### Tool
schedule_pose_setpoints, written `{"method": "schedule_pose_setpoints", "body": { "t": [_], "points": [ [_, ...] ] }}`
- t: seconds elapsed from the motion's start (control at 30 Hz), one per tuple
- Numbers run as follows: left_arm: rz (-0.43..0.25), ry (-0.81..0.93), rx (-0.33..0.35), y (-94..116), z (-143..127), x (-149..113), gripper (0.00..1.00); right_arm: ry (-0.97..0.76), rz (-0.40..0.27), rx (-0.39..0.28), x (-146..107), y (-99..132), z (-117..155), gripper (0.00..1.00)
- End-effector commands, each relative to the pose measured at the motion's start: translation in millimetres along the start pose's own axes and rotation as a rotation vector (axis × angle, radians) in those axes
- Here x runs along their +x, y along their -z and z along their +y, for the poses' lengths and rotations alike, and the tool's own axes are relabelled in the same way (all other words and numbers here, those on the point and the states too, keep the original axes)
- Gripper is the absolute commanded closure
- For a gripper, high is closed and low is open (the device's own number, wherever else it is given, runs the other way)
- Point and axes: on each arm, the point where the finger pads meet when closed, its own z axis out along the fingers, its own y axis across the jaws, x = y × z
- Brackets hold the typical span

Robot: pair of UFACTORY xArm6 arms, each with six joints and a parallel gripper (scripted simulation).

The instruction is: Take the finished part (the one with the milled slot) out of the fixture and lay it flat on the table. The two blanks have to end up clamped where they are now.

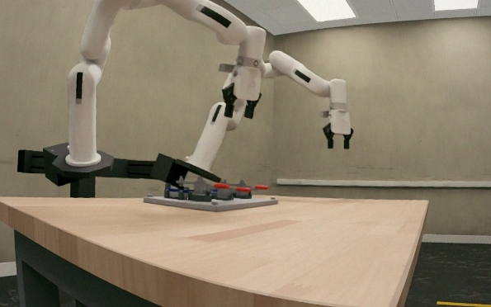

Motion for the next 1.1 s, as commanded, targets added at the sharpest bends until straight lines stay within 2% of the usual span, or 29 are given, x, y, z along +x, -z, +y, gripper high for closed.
{"method": "schedule_pose_setpoints", "body": {
  "t": [0.0, 0.17, 0.23, 0.33, 0.4, 0.63, 0.73, 0.8, 0.87, 1.07],
  "points": [
    [0.014, -0.057, 0.014, -1.8, 19.0, 34.7, 0.0, 0.062, -0.127, 0.045, -15.8, 7.2, -33.7, 0.0],
    [0.033, -0.111, 0.029, -4.0, 33.5, 71.6, 0.0, 0.131, -0.237, 0.107, -31.3, 14.5, -65.4, 0.0],
    [0.033, -0.111, 0.029, -4.0, 33.5, 71.6, 0.0, 0.131, -0.237, 0.107, -31.3, 14.5, -65.4, 0.0],
    [0.048, -0.158, 0.044, -5.0, 43.6, 103.4, 0.0, 0.15, -0.268, 0.125, -35.4, 16.9, -74.1, 0.0],
    [0.053, -0.178, 0.05, -5.2, 47.2, 116.9, 0.0, 0.152, -0.271, 0.127, -35.7, 17.1, -74.8, 0.0],
    [0.053, -0.178, 0.05, -5.2, 47.2, 116.9, 0.0, 0.152, -0.271, 0.127, -35.7, 17.1, -74.8, 0.0],
    [0.064, -0.225, 0.065, -5.0, 54.3, 149.4, 0.0, 0.152, -0.271, 0.127, -35.8, 17.1, -74.8, 0.0],
    [0.064, -0.225, 0.065, -5.0, 54.3, 149.4, 0.0, 0.152, -0.271, 0.127, -35.8, 17.1, -74.8, 0.0],
    [0.071, -0.263, 0.078, -4.3, 58.4, 174.9, 0.0, 0.152, -0.271, 0.127, -35.8, 17.1, -74.8, 0.0],
    [0.08, -0.326, 0.1, -2.0, 62.4, 217.6, 0.0, 0.152, -0.271, 0.127, -35.8, 17.1, -74.8, 0.0]
  ]
}}
